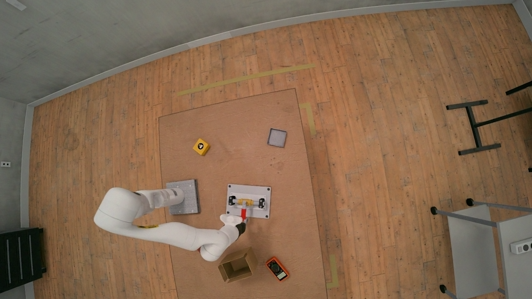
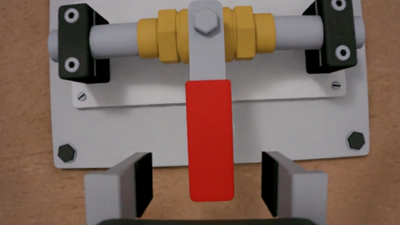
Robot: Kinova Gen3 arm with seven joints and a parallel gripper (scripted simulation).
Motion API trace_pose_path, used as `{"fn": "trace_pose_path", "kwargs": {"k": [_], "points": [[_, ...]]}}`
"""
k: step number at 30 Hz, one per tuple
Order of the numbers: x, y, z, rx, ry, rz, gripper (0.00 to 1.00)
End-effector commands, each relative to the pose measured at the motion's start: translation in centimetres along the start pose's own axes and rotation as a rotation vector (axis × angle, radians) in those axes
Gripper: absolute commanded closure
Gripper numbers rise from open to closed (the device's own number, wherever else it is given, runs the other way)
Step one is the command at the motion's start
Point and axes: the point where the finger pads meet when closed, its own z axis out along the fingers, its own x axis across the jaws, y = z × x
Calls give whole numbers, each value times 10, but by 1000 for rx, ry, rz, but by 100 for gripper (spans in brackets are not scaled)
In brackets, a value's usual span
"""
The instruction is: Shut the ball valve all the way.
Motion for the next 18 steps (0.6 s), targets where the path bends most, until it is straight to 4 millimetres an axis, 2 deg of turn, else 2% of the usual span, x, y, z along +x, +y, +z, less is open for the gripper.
{"fn": "trace_pose_path", "kwargs": {"k": [1, 18], "points": [[1, 0, -9, 0, 1, 0, 0], [0, 0, -44, 0, 1, 0, 0]]}}
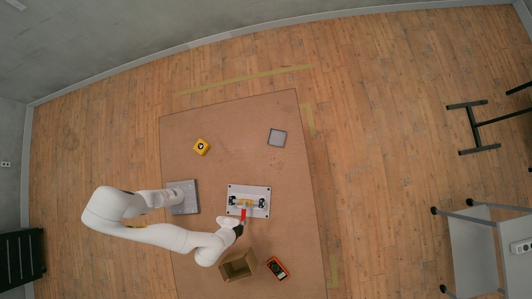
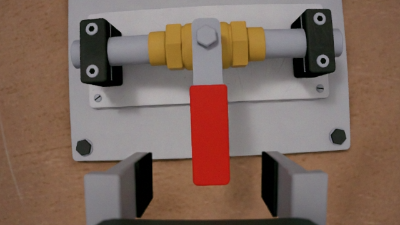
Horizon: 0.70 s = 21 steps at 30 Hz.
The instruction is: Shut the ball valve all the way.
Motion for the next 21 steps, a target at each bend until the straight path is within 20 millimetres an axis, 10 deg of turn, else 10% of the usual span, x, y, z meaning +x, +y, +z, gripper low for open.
{"fn": "trace_pose_path", "kwargs": {"k": [1, 9, 10, 21], "points": [[0, 0, -3, 0, 2, 0, 0], [0, 0, -4, 0, 2, 0, 0], [0, 0, -4, 0, 2, 0, 100], [0, 0, -4, 0, 2, 0, 100]]}}
